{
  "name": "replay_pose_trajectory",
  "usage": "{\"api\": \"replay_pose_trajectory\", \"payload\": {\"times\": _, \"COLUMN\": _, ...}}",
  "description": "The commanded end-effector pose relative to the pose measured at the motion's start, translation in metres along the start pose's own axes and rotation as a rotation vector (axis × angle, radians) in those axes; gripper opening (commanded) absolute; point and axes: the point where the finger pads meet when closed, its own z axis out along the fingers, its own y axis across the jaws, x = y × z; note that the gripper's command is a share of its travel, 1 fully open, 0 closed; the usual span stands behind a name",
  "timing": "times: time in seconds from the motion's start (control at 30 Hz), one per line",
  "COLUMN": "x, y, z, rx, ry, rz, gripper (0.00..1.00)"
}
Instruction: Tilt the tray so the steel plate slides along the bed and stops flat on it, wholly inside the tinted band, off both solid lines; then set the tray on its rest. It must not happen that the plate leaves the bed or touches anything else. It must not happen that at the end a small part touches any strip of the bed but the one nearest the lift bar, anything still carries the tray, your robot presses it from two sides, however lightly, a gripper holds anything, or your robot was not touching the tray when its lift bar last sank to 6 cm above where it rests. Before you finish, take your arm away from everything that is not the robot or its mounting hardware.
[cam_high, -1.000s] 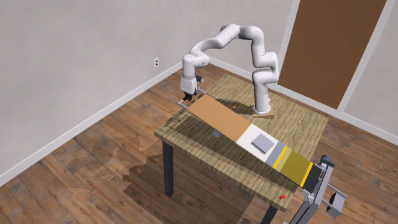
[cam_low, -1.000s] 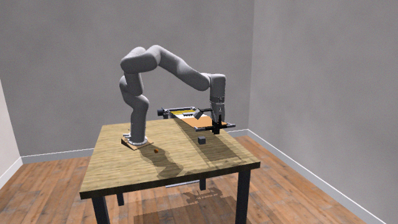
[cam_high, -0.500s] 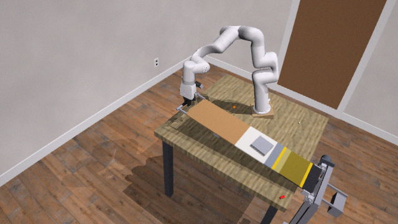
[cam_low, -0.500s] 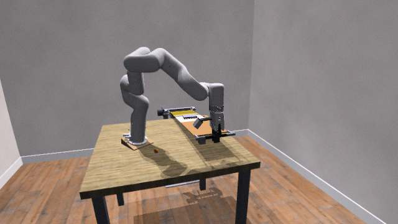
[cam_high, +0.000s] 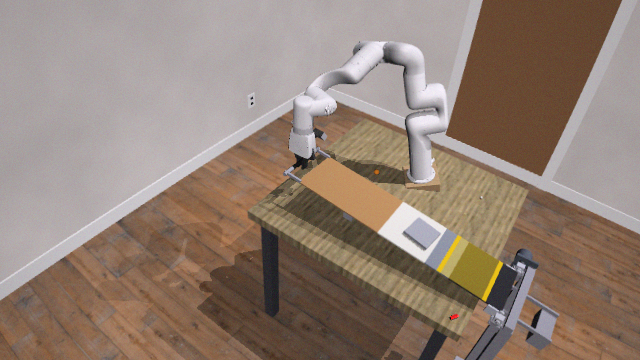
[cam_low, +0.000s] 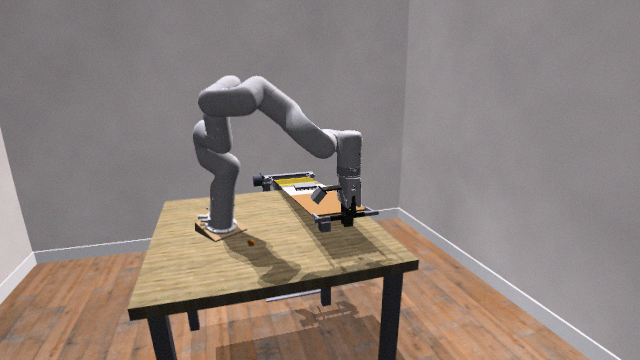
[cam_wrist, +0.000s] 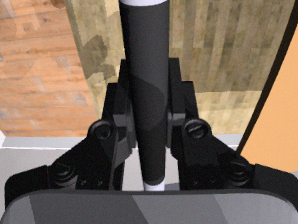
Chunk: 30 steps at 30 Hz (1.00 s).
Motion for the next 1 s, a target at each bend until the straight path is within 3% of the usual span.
{"api": "replay_pose_trajectory", "payload": {"times": 0.0, "x": 0.0, "y": 0.011, "z": -0.069, "rx": 0.008, "ry": -0.013, "rz": -0.001, "gripper": 0.0}}
{"api": "replay_pose_trajectory", "payload": {"times": 0.03, "x": 0.0, "y": 0.01, "z": -0.064, "rx": 0.008, "ry": -0.013, "rz": -0.001, "gripper": 0.0}}
{"api": "replay_pose_trajectory", "payload": {"times": 0.13, "x": -0.001, "y": 0.001, "z": -0.013, "rx": 0.008, "ry": -0.013, "rz": -0.001, "gripper": 0.0}}
{"api": "replay_pose_trajectory", "payload": {"times": 0.2, "x": -0.001, "y": -0.002, "z": 0.006, "rx": 0.008, "ry": -0.013, "rz": -0.001, "gripper": 0.0}}
{"api": "replay_pose_trajectory", "payload": {"times": 0.93, "x": -0.001, "y": -0.002, "z": 0.005, "rx": 0.008, "ry": -0.013, "rz": -0.001, "gripper": 0.0}}
{"api": "replay_pose_trajectory", "payload": {"times": 0.97, "x": -0.001, "y": 0.0, "z": -0.008, "rx": 0.008, "ry": -0.013, "rz": -0.001, "gripper": 0.0}}
